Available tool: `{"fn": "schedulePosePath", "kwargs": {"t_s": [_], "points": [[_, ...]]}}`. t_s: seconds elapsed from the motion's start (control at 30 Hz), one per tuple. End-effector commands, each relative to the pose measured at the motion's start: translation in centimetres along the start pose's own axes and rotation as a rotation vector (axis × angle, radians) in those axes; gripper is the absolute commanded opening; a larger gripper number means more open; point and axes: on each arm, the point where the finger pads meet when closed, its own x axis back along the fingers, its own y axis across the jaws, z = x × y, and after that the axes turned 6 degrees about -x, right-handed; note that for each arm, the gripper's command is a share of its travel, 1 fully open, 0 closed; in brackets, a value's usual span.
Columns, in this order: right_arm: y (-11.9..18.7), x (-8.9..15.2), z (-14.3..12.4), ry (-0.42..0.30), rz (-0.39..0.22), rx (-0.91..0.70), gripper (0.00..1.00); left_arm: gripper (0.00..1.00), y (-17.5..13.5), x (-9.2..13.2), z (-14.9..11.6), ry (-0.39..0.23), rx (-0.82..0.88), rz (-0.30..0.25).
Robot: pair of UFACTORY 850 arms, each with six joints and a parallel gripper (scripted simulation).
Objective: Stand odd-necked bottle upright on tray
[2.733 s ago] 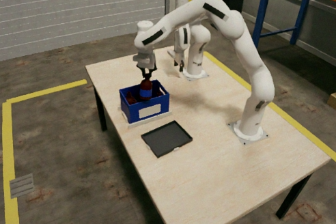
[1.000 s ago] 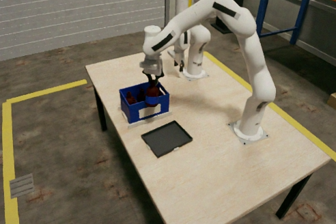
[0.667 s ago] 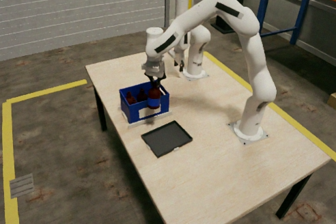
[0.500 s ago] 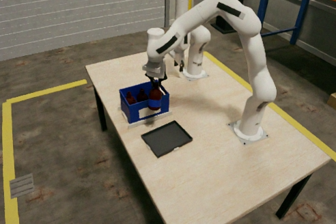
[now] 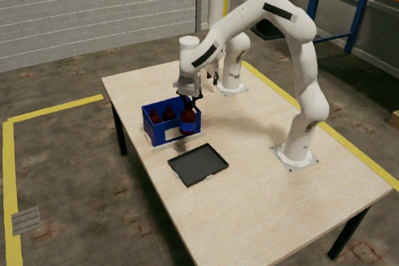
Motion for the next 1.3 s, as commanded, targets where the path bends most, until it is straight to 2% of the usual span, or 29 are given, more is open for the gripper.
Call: {"fn": "schedulePosePath", "kwargs": {"t_s": [0.0,0.77,1.27], "points": [[0.0,0.0,0.1,0.001,0.000,0.000,1.00,0.00,-0.9,0.1,0.7,0.001,0.000,-0.002],[0.0,0.0,0.1,0.001,0.000,0.000,1.00,0.00,-4.8,0.1,3.3,0.001,0.000,-0.002],[0.0,0.0,0.1,0.001,0.000,0.000,1.00,0.00,-6.2,0.1,4.3,0.001,0.000,-0.002]]}}
